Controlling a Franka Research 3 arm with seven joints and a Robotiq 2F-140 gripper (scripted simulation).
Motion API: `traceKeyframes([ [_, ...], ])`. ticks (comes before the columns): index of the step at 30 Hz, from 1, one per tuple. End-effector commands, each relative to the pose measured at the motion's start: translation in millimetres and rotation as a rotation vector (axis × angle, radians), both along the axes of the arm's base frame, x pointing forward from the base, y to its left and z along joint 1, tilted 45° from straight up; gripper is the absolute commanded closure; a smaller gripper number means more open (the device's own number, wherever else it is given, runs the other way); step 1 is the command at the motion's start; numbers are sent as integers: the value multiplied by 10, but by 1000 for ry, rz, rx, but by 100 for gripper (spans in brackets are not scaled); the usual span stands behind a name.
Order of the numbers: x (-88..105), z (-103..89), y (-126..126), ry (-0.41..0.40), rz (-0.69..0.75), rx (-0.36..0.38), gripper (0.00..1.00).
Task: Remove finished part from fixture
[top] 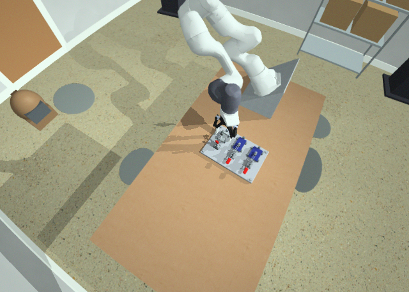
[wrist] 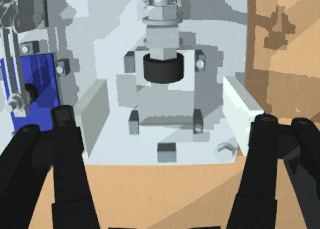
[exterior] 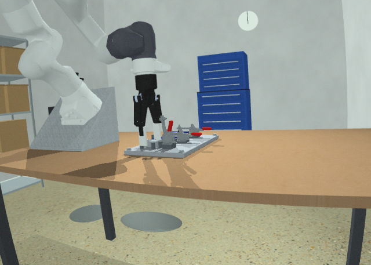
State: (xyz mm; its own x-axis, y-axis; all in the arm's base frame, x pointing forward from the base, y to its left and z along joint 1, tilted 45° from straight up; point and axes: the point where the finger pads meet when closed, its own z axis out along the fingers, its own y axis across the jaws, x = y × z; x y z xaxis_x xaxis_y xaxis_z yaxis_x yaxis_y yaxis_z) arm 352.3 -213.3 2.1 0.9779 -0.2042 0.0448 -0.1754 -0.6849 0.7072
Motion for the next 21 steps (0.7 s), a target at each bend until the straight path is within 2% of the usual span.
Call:
traceKeyframes([
  [1,-2,-7,-13,-4,-5,-1,42],
  [5,-2,-7,-13,-4,-5,-1,42],
  [6,-2,-7,-13,-4,-5,-1,100],
  [21,-2,-7,-13,-4,-5,-1,100],
])
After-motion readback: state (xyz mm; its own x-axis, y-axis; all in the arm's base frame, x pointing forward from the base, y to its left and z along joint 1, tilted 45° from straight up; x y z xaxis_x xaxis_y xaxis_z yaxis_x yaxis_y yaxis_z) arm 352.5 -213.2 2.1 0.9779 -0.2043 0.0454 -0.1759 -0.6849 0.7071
